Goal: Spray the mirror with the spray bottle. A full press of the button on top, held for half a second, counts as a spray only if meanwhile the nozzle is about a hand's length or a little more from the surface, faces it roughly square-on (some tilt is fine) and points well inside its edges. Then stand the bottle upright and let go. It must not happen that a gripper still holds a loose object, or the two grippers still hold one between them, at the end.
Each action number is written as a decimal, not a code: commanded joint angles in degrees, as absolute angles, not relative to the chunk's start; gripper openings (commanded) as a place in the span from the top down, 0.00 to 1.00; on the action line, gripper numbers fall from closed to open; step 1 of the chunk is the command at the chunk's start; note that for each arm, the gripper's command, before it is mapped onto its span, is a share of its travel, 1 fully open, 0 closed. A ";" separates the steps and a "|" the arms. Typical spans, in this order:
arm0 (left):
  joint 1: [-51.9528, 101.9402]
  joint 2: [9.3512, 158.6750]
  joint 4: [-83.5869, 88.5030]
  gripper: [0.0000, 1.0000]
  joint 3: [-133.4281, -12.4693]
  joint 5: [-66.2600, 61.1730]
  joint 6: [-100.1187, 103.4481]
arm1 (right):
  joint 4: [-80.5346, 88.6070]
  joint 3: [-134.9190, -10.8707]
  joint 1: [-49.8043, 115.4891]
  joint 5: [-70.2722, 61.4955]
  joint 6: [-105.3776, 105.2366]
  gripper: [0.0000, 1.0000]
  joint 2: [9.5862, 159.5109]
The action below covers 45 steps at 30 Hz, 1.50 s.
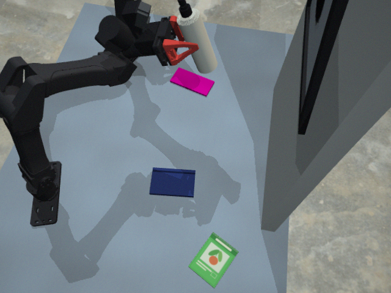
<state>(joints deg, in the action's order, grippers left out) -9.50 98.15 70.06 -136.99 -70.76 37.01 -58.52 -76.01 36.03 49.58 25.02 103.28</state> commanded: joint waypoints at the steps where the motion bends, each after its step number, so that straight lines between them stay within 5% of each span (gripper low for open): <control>1: -9.36 96.81 68.47 1.00 -136.13 -68.78 34.57 | -60.69 -78.59 35.85 48.45 24.77 1.00 101.65; 34: -6.28 85.06 46.59 1.00 -113.20 -45.40 22.20 | -60.69 -78.59 35.85 48.45 24.77 1.00 101.65; 45: -6.22 76.46 33.98 1.00 -106.22 -28.80 14.67 | -60.69 -78.59 35.85 48.45 24.77 1.00 101.65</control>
<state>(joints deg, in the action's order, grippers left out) -5.69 79.99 38.70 -103.59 -34.39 17.54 -58.52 -76.01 36.03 49.58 24.99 103.28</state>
